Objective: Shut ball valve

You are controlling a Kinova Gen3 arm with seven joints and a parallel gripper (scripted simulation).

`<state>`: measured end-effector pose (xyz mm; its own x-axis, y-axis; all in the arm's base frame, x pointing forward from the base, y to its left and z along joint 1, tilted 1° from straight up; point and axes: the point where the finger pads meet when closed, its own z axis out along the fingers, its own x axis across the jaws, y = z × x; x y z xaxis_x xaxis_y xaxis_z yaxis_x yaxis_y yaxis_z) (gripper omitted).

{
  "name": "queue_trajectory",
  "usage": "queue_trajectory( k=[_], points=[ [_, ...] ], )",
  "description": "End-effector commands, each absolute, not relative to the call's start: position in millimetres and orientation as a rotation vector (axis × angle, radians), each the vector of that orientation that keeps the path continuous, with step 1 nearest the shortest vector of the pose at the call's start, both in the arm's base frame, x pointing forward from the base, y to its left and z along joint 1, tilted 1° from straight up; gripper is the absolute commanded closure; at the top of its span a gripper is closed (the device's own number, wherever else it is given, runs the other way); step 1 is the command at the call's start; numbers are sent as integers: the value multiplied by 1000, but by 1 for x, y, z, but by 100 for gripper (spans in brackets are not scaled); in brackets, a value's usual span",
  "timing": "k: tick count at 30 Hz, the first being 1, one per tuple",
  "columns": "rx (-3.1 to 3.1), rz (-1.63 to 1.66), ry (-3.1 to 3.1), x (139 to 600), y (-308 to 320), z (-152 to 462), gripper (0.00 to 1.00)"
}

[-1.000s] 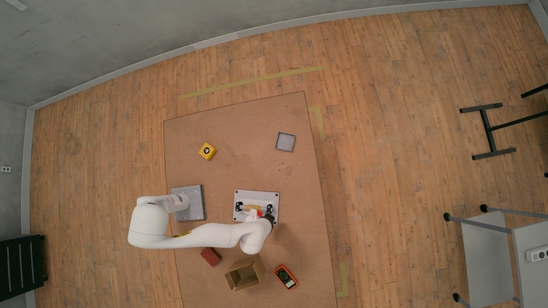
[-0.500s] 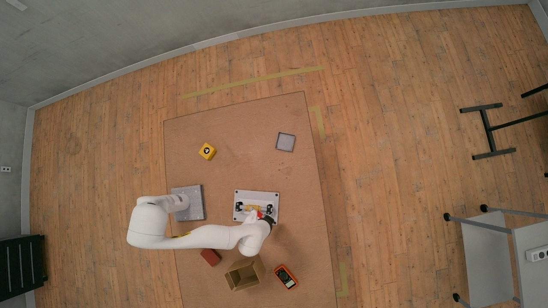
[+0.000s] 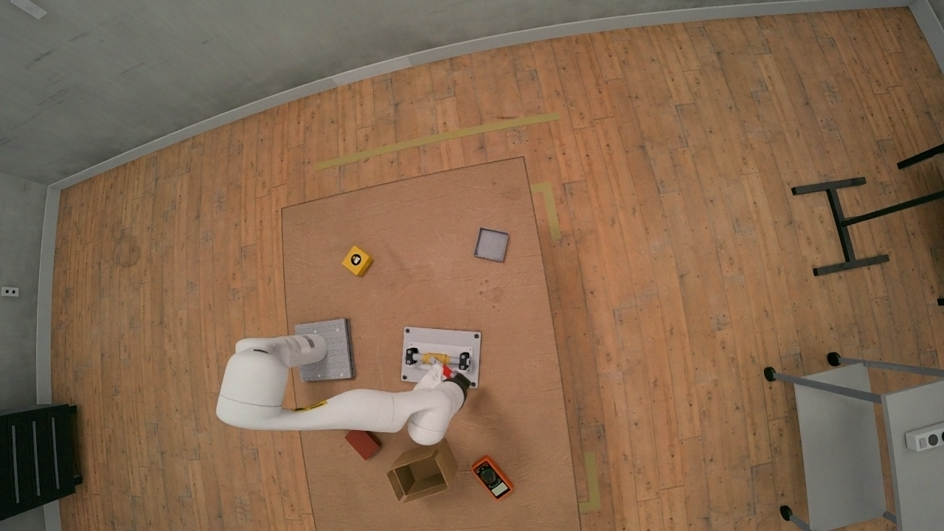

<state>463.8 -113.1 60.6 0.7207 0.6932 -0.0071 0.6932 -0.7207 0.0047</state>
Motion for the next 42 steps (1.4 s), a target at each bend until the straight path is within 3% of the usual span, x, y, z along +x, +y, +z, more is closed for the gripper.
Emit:
queue_trajectory(
  k=[1, 42],
  points=[
    [2922, -7, 1132, 462, -115, 61, 100],
    [3029, -6, 801, 449, -125, 62, 100]
  ],
)
